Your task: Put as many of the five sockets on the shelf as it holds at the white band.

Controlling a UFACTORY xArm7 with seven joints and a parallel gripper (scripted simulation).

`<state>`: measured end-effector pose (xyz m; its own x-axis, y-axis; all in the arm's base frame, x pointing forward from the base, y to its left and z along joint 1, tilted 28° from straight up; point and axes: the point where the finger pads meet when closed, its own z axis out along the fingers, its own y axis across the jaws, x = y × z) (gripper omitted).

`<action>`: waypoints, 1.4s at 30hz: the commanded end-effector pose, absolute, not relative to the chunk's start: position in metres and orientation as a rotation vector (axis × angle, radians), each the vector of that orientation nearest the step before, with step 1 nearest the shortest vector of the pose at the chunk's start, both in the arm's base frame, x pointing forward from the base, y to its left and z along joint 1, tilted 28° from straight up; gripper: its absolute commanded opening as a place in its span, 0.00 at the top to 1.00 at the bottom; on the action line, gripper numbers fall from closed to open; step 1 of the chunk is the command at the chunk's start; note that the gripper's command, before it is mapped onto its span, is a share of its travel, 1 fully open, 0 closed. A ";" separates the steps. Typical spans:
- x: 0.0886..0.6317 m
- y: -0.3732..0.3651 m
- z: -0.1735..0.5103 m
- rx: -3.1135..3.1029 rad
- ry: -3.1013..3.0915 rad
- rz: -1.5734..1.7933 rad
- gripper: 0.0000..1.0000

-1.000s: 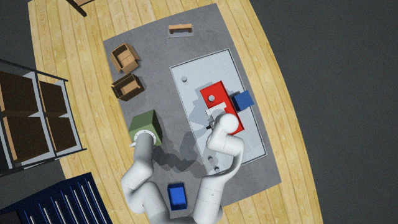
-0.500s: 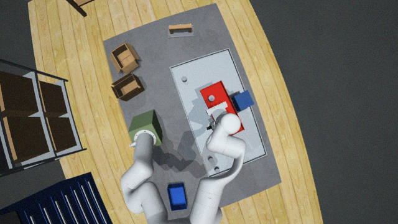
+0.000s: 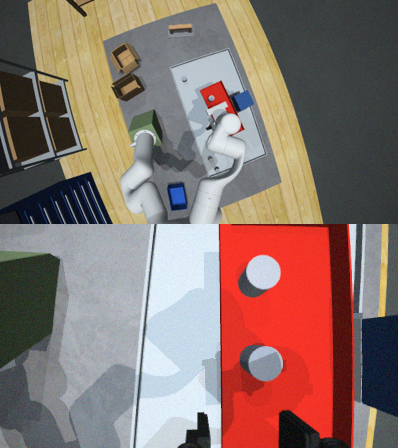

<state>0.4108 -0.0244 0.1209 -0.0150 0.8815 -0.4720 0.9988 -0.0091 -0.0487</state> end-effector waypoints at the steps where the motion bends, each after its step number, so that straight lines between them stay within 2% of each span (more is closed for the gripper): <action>1: 0.405 -0.017 0.122 1.963 1.974 -0.538 0.00; 5: 0.358 0.014 0.128 1.973 1.992 -0.534 0.00; 12: 0.321 0.030 0.136 1.965 1.980 -0.536 0.00; 22: 0.303 0.043 0.146 1.904 2.008 -0.523 0.00; 29: 0.281 0.088 0.198 1.544 2.184 -0.399 0.00; 42: 0.251 0.113 0.270 1.157 2.212 -0.223 0.00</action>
